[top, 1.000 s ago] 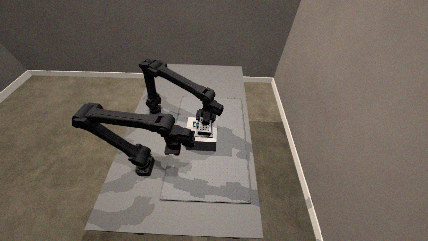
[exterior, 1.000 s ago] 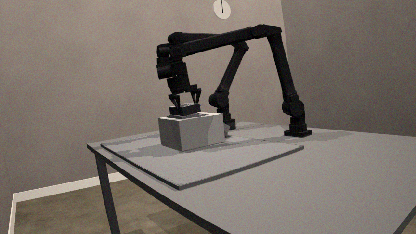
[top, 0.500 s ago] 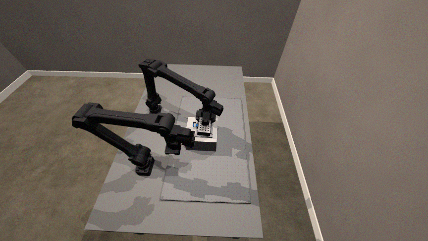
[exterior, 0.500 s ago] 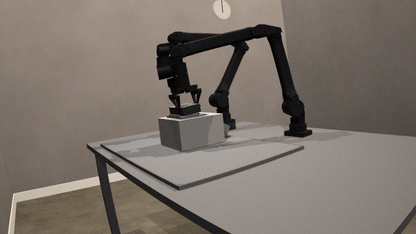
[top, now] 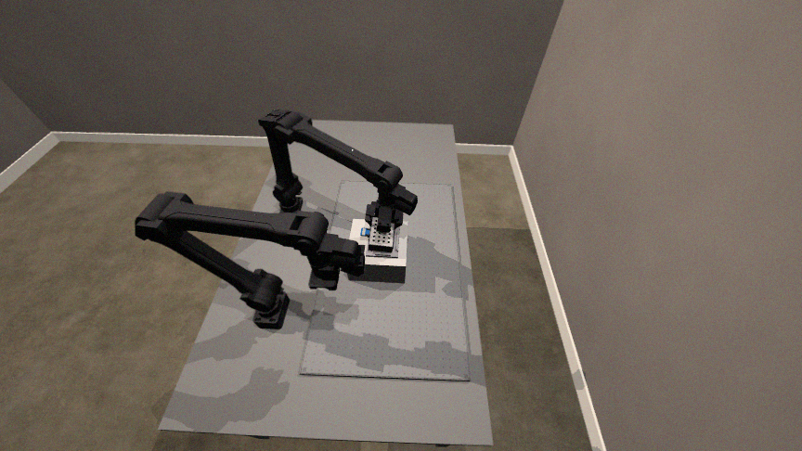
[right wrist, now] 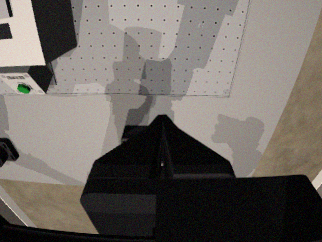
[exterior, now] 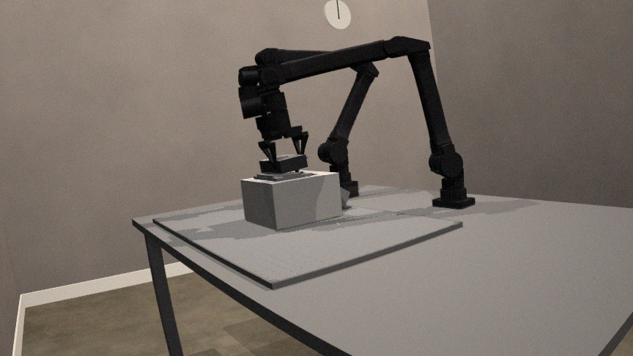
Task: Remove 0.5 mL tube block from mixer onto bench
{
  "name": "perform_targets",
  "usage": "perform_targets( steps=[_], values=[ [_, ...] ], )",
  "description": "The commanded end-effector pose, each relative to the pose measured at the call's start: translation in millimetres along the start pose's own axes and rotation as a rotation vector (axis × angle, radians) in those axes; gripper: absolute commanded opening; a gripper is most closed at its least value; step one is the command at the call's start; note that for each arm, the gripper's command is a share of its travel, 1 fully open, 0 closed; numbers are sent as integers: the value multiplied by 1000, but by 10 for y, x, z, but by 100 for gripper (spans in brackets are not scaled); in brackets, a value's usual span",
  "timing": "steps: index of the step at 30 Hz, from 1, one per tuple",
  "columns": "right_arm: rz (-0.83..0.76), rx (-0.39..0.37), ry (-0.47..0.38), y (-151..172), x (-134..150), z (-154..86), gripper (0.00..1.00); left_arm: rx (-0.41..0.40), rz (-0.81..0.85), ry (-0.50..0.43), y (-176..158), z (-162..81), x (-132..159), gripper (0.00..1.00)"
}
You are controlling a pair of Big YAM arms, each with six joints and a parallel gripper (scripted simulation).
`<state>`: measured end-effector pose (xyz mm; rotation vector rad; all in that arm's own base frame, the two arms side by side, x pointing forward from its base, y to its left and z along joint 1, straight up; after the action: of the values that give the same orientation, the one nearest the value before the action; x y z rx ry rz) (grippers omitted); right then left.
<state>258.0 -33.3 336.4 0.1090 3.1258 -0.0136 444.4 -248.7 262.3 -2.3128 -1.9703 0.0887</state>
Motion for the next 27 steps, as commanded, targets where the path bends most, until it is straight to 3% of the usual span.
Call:
perform_targets(
  steps=[1, 10, 27],
  values=[
    [-6, 5, -68, -17, -61, -249, 0, -135, -5, -57, 135, -586, -3, 0],
    [-7, 6, -67, -16, -57, -248, 0, -121, 18, -51, 167, -494, -149, 0],
    [-8, 6, -64, -14, -51, -246, 0, -137, -7, -59, 64, -697, 18, 0]
  ],
)
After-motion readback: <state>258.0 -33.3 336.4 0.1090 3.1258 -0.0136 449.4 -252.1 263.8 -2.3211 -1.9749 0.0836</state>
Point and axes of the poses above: on each arm, the point where the finger pads meet when closed, its own z axis out along the fingers, its own y axis across the jaws, x = y × z, the point moved 8 cm from there along -z, back along the fingers, and after that the axes turned 6 degrees about z, right-handed, at the moved point
